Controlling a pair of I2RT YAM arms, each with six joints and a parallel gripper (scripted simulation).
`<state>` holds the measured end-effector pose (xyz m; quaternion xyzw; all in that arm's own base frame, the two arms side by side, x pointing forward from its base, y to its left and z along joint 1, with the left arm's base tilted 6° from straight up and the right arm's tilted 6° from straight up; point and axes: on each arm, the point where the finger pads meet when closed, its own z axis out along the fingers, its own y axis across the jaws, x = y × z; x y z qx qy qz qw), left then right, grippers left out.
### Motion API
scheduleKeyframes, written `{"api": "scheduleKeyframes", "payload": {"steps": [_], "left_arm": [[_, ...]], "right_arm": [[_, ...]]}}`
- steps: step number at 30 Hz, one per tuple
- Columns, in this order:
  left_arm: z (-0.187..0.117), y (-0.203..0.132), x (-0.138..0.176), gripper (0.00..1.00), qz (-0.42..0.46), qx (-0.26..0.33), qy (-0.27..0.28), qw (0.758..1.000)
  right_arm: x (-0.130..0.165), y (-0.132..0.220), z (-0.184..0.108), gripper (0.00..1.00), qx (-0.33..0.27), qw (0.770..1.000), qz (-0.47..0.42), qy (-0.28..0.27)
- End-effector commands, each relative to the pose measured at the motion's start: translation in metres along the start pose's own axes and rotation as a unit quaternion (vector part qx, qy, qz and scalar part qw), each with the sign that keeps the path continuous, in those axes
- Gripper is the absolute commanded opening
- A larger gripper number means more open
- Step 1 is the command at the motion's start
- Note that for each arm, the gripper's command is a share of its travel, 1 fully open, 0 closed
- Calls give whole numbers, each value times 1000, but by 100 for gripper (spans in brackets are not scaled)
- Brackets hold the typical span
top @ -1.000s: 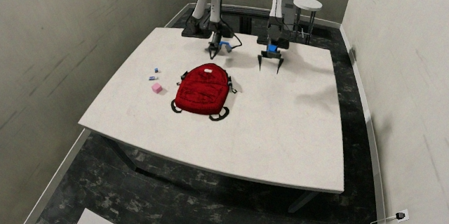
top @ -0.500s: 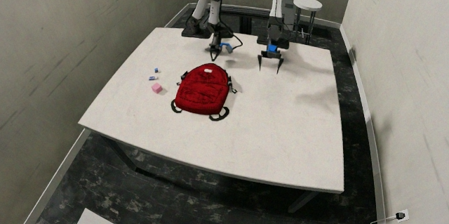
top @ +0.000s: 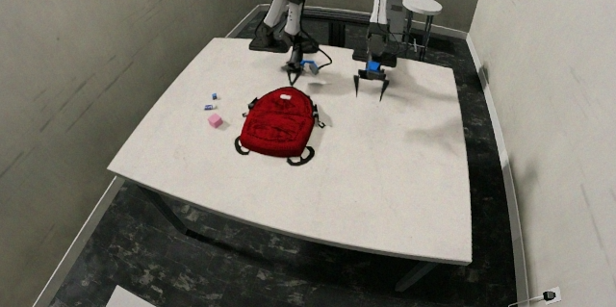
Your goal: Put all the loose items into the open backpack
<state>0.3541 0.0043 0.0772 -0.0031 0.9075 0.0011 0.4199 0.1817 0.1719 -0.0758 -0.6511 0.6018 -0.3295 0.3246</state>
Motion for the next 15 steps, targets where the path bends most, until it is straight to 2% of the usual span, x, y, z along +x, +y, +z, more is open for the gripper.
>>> {"api": "scheduleKeyframes", "payload": {"steps": [1, 15], "left_arm": [[-2, -2, -6, 90, 3, 3, -9, 1000], [-2, -2, -6, 90, 3, 3, -9, 1000]], "right_arm": [[-3, -1, 4, 0, 1, 1000, 2, -8], [-5, -5, 16, 0, 2, 1000, 4, -9]]}}
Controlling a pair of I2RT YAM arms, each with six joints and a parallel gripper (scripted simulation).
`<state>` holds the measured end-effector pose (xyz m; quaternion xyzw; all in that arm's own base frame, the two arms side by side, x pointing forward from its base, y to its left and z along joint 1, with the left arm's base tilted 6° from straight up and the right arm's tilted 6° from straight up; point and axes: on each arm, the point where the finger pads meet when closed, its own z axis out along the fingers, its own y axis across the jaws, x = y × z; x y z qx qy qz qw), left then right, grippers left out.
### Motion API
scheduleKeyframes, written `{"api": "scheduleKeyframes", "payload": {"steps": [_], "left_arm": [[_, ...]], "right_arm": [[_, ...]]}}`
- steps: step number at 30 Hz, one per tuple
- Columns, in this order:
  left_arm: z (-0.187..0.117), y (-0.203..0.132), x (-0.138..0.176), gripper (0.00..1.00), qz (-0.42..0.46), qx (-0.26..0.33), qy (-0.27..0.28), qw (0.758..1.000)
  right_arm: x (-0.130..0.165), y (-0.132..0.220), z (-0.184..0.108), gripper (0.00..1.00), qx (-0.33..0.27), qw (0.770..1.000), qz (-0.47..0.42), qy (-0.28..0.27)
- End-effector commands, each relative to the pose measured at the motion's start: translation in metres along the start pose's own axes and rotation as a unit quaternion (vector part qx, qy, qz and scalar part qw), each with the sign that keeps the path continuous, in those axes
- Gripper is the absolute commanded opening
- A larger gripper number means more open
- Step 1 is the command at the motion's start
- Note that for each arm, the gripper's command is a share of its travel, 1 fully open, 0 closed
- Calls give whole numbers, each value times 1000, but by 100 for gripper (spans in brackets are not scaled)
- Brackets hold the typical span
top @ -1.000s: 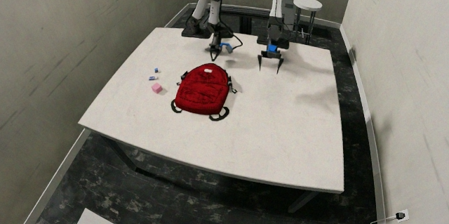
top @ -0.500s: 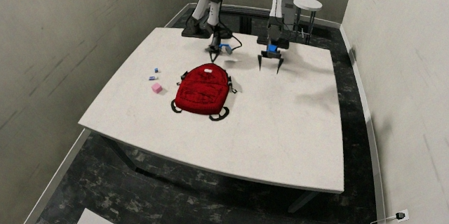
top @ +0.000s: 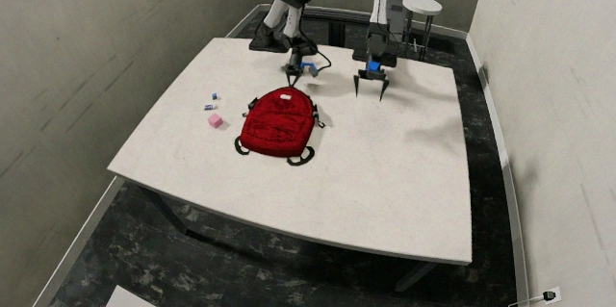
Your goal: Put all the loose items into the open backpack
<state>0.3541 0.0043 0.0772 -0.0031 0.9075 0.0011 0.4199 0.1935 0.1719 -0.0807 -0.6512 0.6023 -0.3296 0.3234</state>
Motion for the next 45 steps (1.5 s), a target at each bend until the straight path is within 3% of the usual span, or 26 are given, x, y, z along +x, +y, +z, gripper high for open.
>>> {"api": "scheduleKeyframes", "payload": {"steps": [1, 17, 45], "left_arm": [[-2, -2, -6, 90, 3, 3, -9, 1000], [-2, -2, -6, 90, 3, 3, -9, 1000], [-2, -2, -6, 90, 3, 3, -9, 1000]], "right_arm": [[-6, -3, 4, 0, 3, 1000, 5, -11], [-9, -8, 18, 0, 5, 1000, 7, -12], [-8, -26, 2, 0, 12, 1000, 12, -14]]}}
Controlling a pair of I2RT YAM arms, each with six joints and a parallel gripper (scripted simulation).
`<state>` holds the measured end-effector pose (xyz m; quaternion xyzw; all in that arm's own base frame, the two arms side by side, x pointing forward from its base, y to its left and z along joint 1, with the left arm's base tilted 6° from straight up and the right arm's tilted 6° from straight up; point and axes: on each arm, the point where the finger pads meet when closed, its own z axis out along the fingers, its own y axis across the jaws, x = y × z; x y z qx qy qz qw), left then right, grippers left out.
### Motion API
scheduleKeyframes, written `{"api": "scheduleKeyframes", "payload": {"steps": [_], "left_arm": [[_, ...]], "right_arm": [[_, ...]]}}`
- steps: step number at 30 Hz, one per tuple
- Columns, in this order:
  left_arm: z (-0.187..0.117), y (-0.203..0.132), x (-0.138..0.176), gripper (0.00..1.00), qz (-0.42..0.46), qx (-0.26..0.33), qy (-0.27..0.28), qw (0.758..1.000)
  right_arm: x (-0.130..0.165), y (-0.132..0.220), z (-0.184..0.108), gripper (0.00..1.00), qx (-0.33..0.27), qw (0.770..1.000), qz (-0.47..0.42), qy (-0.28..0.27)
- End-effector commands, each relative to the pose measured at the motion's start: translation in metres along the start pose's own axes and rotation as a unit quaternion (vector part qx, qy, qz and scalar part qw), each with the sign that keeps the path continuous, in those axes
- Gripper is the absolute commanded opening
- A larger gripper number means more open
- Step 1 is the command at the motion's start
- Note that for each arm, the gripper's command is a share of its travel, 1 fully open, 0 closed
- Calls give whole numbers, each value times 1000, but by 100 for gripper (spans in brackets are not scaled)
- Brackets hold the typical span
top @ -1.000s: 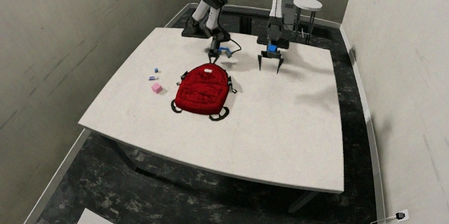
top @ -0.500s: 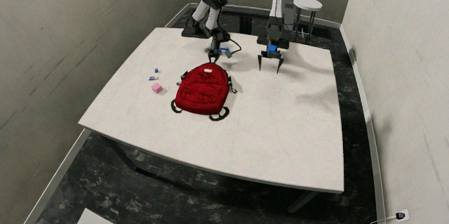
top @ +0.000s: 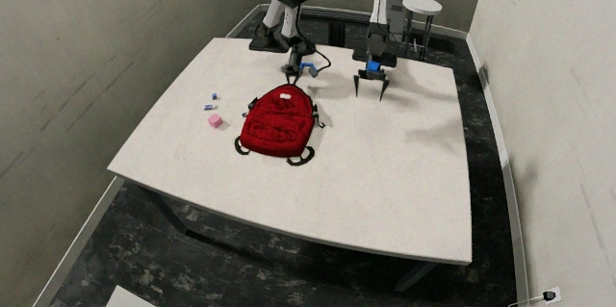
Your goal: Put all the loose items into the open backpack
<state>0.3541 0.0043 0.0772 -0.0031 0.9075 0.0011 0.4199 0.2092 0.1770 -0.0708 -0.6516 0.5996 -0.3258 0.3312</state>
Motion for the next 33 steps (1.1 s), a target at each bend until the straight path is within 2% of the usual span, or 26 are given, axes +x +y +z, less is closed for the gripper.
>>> {"api": "scheduleKeyframes", "payload": {"steps": [1, 21, 33], "left_arm": [[-2, -2, -6, 90, 3, 3, -9, 1000], [-2, -2, -6, 90, 3, 3, -9, 1000], [-2, -2, -6, 90, 3, 3, -9, 1000]], "right_arm": [[-4, -9, -6, 0, 9, 1000, 9, -6], [-2, -8, -5, 0, 5, 1000, 8, -5], [-6, -33, -9, 0, 6, 1000, 12, -9]]}}
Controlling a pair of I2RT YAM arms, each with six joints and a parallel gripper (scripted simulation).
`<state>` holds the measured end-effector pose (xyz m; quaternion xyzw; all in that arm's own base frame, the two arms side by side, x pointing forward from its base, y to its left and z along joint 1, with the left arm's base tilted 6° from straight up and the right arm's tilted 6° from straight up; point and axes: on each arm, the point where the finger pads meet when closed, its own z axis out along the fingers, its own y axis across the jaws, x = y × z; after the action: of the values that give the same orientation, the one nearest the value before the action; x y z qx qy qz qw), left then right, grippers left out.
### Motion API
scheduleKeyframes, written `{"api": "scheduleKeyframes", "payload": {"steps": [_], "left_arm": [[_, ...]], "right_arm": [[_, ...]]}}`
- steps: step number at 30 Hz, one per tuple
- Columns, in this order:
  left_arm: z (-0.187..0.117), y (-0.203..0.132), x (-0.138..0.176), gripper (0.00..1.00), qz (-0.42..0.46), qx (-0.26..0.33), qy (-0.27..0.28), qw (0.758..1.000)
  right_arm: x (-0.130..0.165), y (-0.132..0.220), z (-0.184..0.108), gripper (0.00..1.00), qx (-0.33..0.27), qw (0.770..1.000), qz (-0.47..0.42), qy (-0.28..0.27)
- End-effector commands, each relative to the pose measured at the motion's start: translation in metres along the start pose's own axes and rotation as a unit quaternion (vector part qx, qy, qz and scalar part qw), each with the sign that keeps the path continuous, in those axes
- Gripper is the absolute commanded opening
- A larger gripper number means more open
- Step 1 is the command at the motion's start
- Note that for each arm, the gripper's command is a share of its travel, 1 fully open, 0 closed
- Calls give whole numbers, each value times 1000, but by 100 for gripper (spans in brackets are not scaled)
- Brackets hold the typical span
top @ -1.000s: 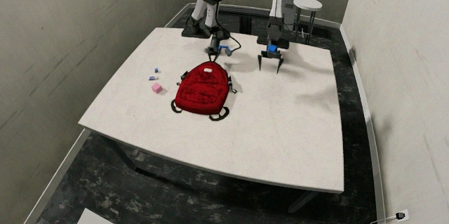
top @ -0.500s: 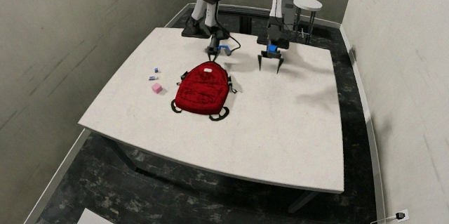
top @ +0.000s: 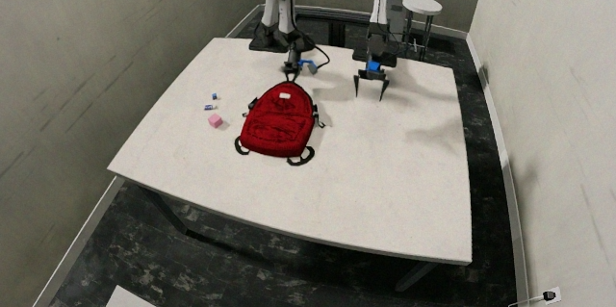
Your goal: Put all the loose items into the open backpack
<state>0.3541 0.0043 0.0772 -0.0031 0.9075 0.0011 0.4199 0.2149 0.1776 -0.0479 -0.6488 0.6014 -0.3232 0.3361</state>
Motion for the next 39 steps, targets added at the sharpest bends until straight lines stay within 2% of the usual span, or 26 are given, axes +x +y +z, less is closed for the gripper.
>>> {"api": "scheduleKeyframes", "payload": {"steps": [1, 17, 18, 39], "left_arm": [[-2, -2, -6, 90, 3, 3, -9, 1000], [-2, -2, -6, 90, 3, 3, -9, 1000], [-2, -2, -6, 90, 3, 3, -9, 1000], [-2, -2, -6, 90, 3, 3, -9, 1000]], "right_arm": [[-6, -13, -1, 0, 6, 1000, 7, -4], [-7, -42, -4, 0, 6, 1000, 7, -6], [-7, -61, -4, 0, 8, 1000, 8, -6], [-8, -99, 3, 0, 11, 1000, 9, -7]]}}
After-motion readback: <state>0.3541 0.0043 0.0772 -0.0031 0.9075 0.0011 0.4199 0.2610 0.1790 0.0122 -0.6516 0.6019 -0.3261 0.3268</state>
